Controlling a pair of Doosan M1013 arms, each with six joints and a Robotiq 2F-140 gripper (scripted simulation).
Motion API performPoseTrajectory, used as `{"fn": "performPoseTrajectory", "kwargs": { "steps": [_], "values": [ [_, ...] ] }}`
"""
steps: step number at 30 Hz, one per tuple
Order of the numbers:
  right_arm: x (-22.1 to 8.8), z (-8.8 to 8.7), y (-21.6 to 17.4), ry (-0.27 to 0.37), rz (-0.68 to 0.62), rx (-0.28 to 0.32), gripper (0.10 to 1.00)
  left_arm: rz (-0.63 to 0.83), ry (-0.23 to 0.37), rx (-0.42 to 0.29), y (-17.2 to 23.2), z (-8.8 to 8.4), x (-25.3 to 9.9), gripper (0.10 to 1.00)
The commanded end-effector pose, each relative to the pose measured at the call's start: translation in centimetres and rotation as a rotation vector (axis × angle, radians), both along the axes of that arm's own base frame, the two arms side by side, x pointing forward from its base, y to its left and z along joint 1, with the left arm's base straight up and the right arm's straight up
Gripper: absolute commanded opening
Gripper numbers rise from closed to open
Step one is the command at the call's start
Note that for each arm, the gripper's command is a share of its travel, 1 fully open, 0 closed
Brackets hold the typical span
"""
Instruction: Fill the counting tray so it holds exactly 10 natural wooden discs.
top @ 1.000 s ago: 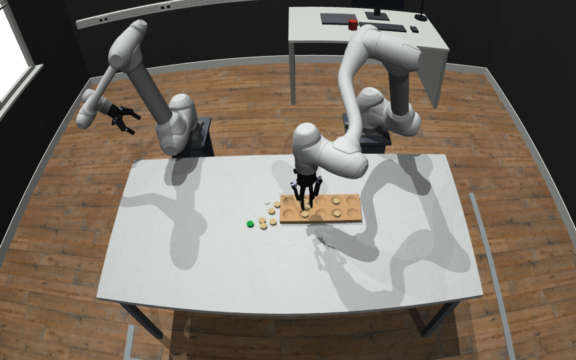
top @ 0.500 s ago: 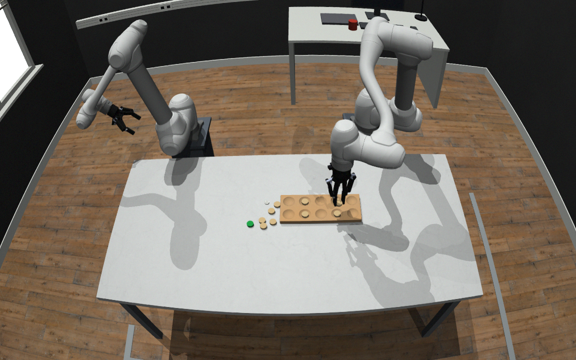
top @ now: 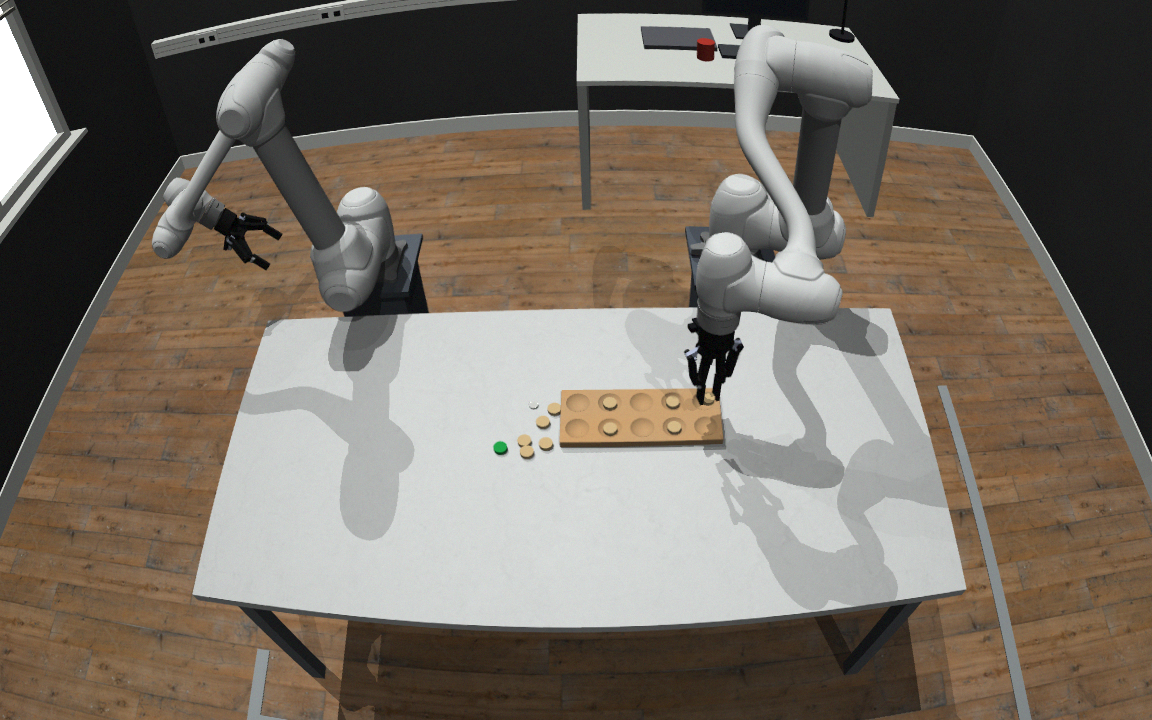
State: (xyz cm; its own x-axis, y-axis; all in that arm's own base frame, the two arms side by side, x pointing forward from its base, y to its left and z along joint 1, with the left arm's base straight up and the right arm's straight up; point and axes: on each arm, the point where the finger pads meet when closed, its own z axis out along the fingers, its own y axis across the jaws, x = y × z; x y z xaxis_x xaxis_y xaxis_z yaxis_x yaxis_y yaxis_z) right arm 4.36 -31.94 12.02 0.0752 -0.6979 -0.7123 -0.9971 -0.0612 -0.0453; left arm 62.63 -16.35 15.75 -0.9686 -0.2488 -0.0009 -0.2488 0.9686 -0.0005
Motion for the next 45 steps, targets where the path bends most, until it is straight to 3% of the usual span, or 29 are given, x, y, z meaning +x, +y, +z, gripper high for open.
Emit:
{"fn": "performPoseTrajectory", "kwargs": {
  "steps": [1, 10, 14, 16, 20, 22, 45],
  "values": [
    [-0.2, 0.1, 0.0, 0.007, -0.003, -0.01, 1.0, -0.002, -0.003, -0.001, 0.6, -0.1, -0.2, 0.099],
    [-0.2, 0.1, 0.0, 0.007, -0.003, -0.01, 1.0, -0.001, 0.0, 0.0, 0.7, -0.5, -0.3, 0.099],
    [-0.2, 0.1, 0.0, 0.007, -0.003, -0.01, 1.0, -0.001, 0.002, 0.001, 0.7, -3.5, -0.3, 0.099],
    [-0.2, 0.1, 0.0, 0.007, -0.003, -0.01, 1.0, -0.001, 0.002, 0.001, 0.7, -3.5, -0.3, 0.099],
    [-0.2, 0.1, 0.0, 0.007, -0.003, -0.01, 1.0, -0.001, 0.002, 0.0, 0.7, -7.6, -0.3, 0.099],
    [-0.2, 0.1, 0.0, 0.007, -0.003, -0.01, 1.0, -0.001, 0.002, 0.0, 0.7, -8.6, -0.3, 0.099],
    [-0.2, 0.1, 0.0, 0.007, -0.003, -0.01, 1.0, -0.001, 0.0, 0.0, 0.7, -10.2, -0.1, 0.099]
  ]
}}
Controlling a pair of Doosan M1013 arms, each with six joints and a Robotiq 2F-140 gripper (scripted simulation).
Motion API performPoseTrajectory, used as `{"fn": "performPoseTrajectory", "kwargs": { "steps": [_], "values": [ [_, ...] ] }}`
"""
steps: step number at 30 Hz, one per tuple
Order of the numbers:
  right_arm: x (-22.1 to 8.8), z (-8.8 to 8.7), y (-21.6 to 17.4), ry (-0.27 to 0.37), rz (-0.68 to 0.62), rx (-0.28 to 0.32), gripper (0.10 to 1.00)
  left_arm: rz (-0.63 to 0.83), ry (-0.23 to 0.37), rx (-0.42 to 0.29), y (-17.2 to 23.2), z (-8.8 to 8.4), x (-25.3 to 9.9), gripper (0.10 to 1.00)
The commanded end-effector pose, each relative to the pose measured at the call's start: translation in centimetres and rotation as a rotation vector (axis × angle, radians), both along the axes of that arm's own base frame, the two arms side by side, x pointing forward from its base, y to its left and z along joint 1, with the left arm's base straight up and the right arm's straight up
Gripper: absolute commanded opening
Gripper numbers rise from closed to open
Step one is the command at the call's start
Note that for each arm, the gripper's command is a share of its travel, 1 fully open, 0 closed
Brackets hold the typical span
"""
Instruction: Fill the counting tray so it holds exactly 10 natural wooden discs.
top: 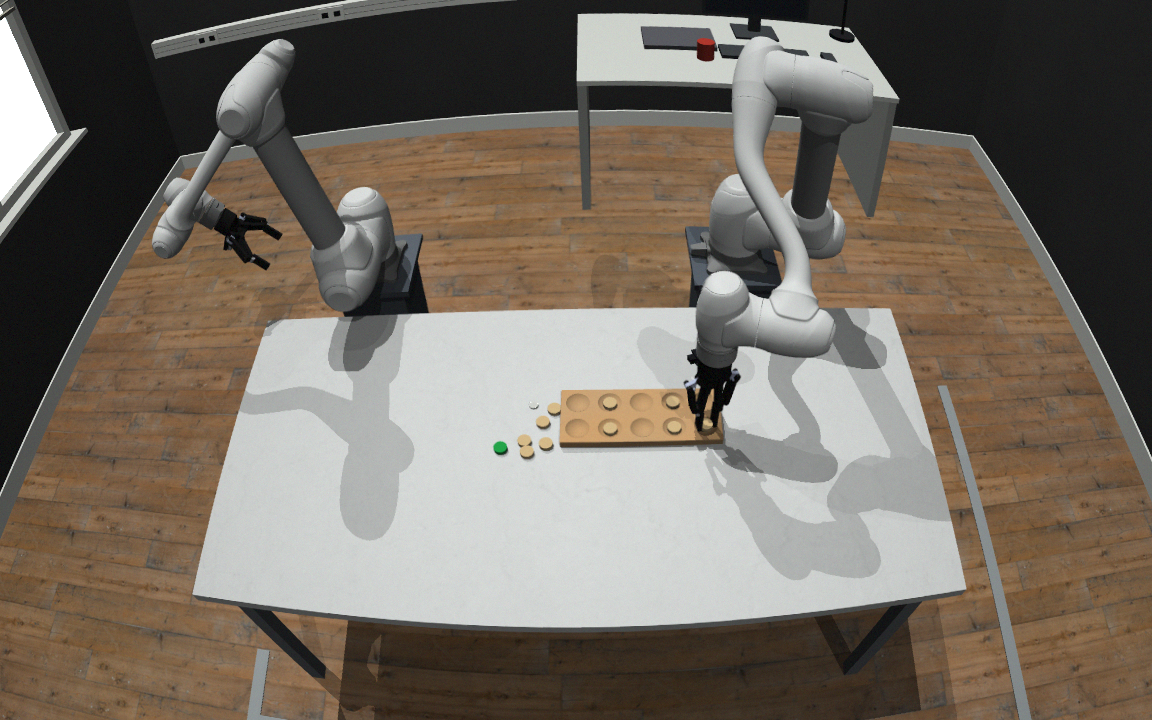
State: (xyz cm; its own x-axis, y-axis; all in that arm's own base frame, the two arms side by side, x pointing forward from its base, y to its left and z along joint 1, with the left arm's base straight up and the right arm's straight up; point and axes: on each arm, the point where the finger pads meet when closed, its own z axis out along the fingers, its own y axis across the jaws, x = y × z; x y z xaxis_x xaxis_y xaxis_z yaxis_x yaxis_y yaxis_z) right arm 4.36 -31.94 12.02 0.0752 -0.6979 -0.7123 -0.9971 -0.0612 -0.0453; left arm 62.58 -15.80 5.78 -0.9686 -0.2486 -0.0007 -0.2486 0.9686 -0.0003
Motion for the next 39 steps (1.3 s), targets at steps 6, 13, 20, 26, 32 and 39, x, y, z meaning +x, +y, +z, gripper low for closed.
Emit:
{"fn": "performPoseTrajectory", "kwargs": {
  "steps": [6, 13, 20, 26, 32, 39],
  "values": [
    [-0.2, 0.1, 0.0, 0.007, -0.003, -0.01, 1.0, -0.001, 0.0, 0.0, 0.1, -0.2, -0.1, 0.099],
    [-0.2, 0.1, 0.0, 0.007, -0.003, -0.01, 1.0, -0.001, 0.0, 0.0, 0.1, -0.2, -0.1, 0.351],
    [-0.2, 0.1, 0.0, 0.007, -0.003, -0.01, 1.0, -0.001, -0.003, -0.001, 0.0, 2.3, 0.1, 0.351],
    [-0.2, 0.1, 0.0, 0.007, -0.003, -0.01, 1.0, -0.001, -0.003, -0.001, 0.1, 9.5, -0.1, 0.351],
    [-0.2, 0.1, 0.0, 0.007, -0.003, -0.01, 1.0, -0.001, -0.001, 0.0, 0.1, 10.1, -0.1, 0.351],
    [-0.2, 0.1, 0.0, 0.007, -0.003, -0.01, 1.0, -0.001, 0.0, 0.0, 0.1, 10.0, -0.2, 0.351]
  ]
}}
